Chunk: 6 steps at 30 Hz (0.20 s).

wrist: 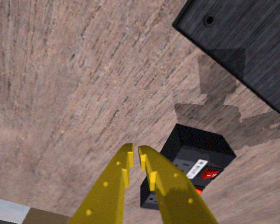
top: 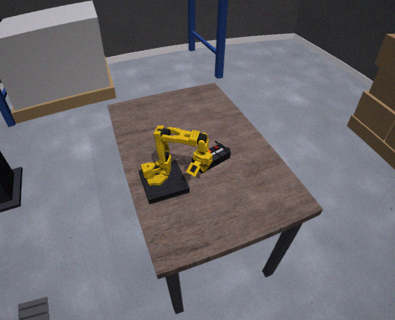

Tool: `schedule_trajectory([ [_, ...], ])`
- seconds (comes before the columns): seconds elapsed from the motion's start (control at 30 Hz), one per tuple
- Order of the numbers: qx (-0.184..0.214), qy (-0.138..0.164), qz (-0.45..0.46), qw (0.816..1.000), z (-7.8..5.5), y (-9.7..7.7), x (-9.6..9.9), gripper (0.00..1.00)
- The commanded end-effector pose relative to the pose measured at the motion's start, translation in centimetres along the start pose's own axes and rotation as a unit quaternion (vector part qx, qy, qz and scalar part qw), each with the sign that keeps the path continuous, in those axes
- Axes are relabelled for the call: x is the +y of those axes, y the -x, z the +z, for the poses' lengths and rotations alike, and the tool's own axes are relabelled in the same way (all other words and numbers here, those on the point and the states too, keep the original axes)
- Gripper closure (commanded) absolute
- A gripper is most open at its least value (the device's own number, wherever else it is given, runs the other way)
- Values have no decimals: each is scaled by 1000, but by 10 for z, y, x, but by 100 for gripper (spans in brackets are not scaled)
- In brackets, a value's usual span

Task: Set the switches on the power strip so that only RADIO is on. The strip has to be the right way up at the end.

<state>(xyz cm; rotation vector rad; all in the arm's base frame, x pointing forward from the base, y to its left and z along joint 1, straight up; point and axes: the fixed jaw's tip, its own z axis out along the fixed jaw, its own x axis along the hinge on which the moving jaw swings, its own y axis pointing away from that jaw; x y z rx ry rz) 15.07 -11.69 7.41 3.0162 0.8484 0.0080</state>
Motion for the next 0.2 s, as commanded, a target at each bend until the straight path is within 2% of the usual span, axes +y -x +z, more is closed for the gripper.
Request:
schedule_trajectory([
  [0.0, -1, -5, -1, 1000, 0, 2, -3, 100],
  [0.17, -1, -5, -1, 1000, 0, 2, -3, 100],
])
